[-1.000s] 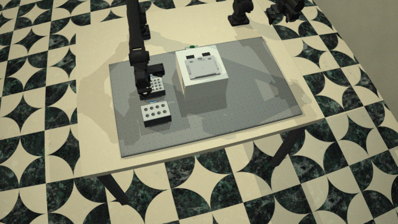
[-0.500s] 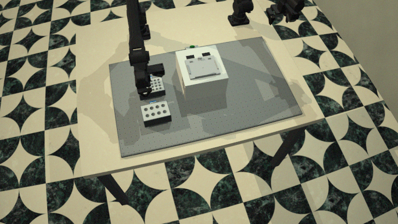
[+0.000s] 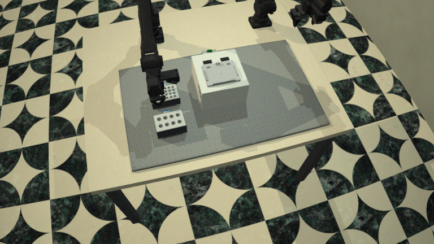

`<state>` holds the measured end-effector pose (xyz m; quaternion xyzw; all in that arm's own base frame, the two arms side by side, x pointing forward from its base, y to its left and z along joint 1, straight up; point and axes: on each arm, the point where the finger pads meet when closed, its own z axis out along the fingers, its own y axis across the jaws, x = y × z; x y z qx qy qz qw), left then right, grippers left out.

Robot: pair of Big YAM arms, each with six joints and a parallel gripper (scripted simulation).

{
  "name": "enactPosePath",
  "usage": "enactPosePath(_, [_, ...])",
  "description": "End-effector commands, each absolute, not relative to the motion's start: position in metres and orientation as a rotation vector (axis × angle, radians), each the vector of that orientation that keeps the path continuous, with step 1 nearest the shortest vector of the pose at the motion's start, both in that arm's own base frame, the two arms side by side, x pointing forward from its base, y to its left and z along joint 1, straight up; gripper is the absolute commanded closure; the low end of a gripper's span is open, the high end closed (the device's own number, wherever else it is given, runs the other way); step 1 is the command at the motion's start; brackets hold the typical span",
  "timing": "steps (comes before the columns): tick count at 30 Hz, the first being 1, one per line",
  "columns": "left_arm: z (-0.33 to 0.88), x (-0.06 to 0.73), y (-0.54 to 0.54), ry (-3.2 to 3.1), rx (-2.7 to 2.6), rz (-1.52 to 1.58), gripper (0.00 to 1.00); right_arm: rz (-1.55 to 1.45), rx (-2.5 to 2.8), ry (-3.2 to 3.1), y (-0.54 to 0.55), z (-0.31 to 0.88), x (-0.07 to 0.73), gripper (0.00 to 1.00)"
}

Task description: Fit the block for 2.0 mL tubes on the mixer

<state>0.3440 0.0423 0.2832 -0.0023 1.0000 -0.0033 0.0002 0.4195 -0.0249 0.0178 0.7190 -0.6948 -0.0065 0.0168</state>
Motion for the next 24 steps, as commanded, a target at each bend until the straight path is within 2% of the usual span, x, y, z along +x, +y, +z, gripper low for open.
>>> enactPosePath(1, [0.314,0.355,0.044,3.072,-0.01,0.005,0.0,0.06,2.272,-2.184,-0.025,0.039,0.441,1.0])
enactPosePath(24, [0.298,0.347,0.042,3.112,-0.009,-0.003,0.0,0.049,2.271,-2.185,-0.025,0.047,0.441,1.0])
